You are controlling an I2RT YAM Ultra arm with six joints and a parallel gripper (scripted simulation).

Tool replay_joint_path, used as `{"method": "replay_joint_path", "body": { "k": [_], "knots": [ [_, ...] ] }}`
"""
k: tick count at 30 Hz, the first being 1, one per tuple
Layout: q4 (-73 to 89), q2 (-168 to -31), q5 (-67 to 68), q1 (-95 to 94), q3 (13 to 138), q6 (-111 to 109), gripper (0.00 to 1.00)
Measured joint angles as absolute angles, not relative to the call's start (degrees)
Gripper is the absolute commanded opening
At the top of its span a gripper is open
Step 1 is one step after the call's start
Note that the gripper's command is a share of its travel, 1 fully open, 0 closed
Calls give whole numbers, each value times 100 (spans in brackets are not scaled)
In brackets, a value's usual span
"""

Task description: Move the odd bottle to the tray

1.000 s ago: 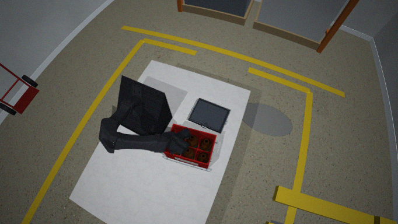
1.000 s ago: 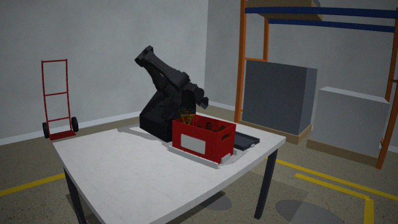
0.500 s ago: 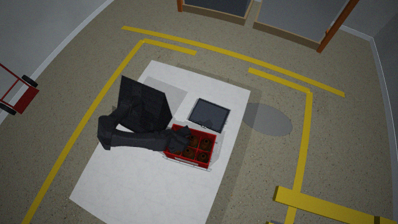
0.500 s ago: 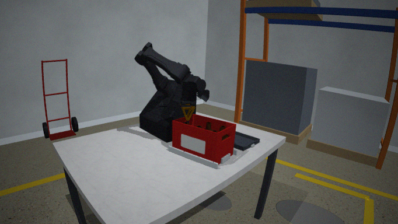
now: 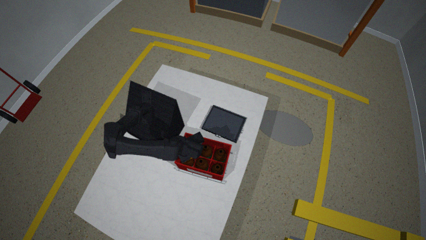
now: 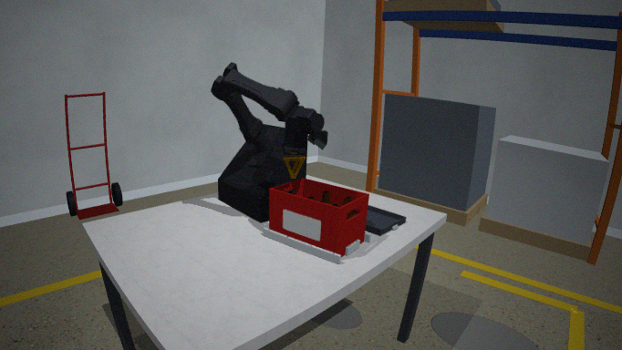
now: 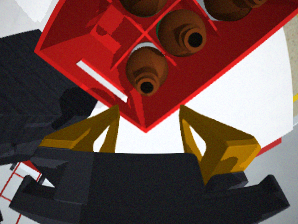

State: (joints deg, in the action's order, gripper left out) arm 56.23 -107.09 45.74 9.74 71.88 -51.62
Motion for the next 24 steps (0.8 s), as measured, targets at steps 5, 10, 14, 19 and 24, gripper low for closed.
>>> {"method": "replay_joint_path", "body": {
  "k": [5,10,14,19,24],
  "knots": [
    [5780,-10709,4574,930,7244,-5061,61],
    [5850,-10709,4574,928,7247,-5022,61],
    [5872,-10709,4574,928,7247,-5006,61],
    [5883,-10709,4574,928,7247,-5002,0],
    [5885,-10709,4574,928,7247,-5002,0]
  ]
}}
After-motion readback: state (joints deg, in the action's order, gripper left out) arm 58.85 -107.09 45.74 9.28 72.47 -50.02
